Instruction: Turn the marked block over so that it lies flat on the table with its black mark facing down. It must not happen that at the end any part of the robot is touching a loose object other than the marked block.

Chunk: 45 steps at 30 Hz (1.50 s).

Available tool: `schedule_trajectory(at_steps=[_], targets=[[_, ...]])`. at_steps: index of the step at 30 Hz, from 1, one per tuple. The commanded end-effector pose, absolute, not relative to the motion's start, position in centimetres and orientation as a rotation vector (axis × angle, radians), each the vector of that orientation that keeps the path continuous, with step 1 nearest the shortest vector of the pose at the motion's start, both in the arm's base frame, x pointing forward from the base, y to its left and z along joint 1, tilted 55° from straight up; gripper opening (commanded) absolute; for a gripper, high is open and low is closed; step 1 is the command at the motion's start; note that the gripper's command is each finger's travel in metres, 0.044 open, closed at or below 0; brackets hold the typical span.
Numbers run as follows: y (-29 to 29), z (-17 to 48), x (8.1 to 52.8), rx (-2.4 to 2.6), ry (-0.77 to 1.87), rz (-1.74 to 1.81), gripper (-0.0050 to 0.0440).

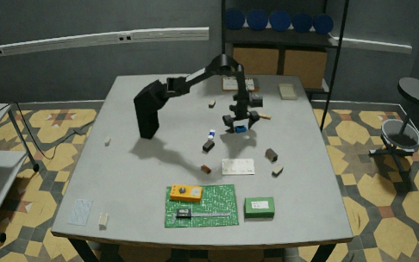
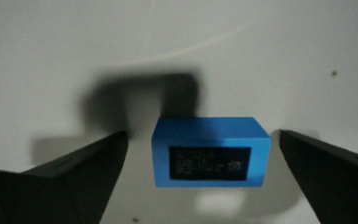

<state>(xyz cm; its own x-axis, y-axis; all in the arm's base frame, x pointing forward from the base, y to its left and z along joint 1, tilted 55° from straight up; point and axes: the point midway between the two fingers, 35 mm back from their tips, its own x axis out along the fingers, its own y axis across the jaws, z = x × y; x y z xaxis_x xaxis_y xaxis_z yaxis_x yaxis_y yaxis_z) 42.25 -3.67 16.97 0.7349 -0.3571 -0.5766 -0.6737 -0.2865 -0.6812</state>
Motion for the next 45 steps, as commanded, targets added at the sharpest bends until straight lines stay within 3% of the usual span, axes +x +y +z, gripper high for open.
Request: schedule_trajectory(at_steps=[1,37,38,45], targets=[[-3.72,17.74,42.43,-1.904,0.777,0.366,0.0440],[-3.73,17.67,42.41,-1.904,0.779,0.368,0.0440],[-3.73,17.68,42.41,-1.904,0.779,0.368,-0.0050],[-3.74,17.68,42.41,-1.903,0.779,0.367,-0.0050]])
